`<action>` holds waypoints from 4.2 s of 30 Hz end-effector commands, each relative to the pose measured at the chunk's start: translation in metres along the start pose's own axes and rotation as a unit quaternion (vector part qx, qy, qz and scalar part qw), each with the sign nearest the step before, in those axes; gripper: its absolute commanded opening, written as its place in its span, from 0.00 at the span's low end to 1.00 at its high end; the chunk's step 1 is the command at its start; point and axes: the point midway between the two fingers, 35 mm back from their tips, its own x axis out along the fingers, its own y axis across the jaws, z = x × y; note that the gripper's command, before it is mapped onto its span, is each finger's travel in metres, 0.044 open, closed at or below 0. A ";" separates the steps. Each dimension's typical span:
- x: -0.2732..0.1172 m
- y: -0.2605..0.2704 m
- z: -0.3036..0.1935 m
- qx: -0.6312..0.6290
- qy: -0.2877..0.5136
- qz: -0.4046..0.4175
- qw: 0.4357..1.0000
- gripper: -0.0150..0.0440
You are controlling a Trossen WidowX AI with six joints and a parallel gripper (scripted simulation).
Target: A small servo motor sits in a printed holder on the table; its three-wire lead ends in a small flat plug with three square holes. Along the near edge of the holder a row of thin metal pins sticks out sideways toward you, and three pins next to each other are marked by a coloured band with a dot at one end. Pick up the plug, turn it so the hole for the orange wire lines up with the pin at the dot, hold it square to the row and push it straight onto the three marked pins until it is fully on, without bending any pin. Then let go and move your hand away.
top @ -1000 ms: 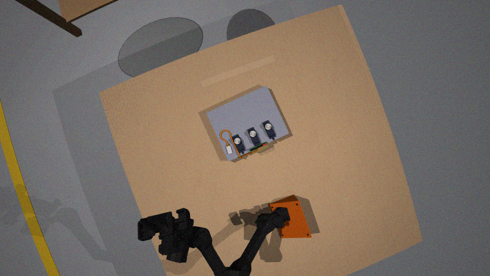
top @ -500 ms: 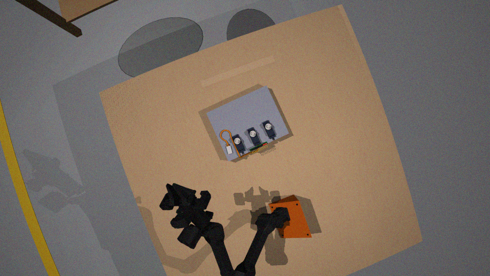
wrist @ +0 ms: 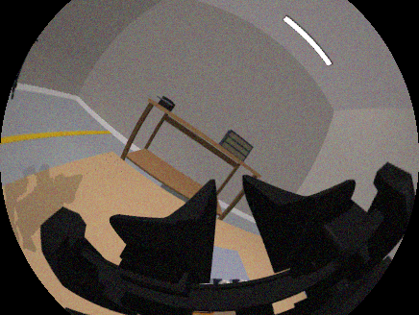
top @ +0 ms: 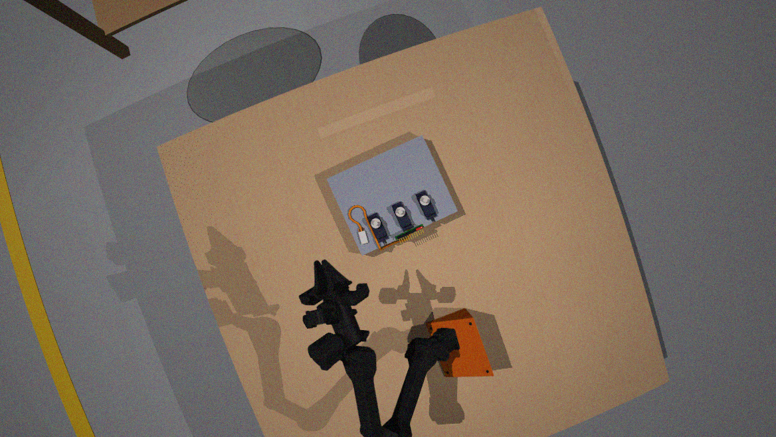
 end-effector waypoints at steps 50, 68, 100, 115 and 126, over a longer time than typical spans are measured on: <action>0.022 0.068 -0.204 0.186 0.662 0.252 0.681 0.45; 0.013 0.093 -0.229 0.256 0.715 0.262 0.595 0.45; 0.017 0.084 -0.220 0.256 0.716 0.261 0.595 0.25; 0.017 0.055 -0.205 0.299 0.734 0.204 0.575 0.25; 0.009 0.033 -0.221 0.400 0.759 0.058 0.511 0.25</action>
